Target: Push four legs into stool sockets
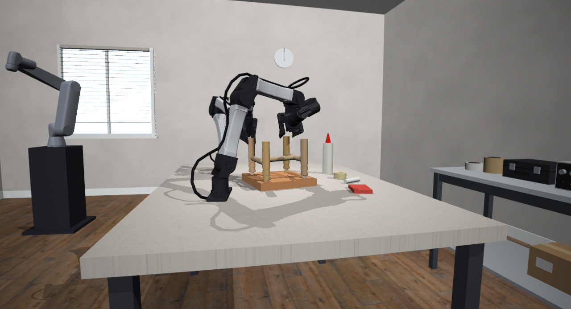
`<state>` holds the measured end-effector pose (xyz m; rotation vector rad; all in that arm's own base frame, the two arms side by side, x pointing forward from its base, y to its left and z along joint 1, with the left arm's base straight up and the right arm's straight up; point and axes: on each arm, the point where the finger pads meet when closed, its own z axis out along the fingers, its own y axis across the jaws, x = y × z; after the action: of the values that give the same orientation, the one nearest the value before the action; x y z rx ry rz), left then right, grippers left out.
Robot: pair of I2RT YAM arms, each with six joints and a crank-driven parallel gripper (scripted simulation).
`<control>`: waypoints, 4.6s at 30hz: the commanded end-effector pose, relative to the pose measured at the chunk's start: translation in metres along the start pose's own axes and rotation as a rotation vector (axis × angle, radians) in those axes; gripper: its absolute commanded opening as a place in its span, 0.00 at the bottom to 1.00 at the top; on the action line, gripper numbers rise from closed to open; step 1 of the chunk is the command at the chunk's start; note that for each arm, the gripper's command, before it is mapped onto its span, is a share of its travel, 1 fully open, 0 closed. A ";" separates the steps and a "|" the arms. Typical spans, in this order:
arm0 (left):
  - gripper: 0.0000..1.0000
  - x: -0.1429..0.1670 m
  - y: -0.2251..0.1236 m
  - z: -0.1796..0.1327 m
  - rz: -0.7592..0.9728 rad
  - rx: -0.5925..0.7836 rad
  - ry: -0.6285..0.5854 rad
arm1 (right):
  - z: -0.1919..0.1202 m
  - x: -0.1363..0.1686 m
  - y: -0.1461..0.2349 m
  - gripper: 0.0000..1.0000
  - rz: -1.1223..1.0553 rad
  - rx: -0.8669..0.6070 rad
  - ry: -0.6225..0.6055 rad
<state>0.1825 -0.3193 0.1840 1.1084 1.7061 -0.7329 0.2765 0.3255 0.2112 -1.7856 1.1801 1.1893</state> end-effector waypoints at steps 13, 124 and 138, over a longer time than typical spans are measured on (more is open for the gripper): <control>0.30 -0.030 -0.009 -0.008 0.010 0.028 -0.098 | -0.008 -0.025 0.001 0.74 0.016 -0.014 -0.006; 0.00 -0.101 0.186 -0.099 -0.140 -0.553 -0.245 | -0.190 -0.009 -0.053 0.00 0.204 0.936 0.215; 0.00 -0.109 0.248 -0.164 -0.173 -0.801 -0.326 | -0.274 -0.015 -0.044 0.00 0.296 1.379 0.103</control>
<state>0.3627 -0.1248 0.3204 0.3126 1.6629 -0.2562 0.3921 0.1148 0.3076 -0.7385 1.7632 0.2281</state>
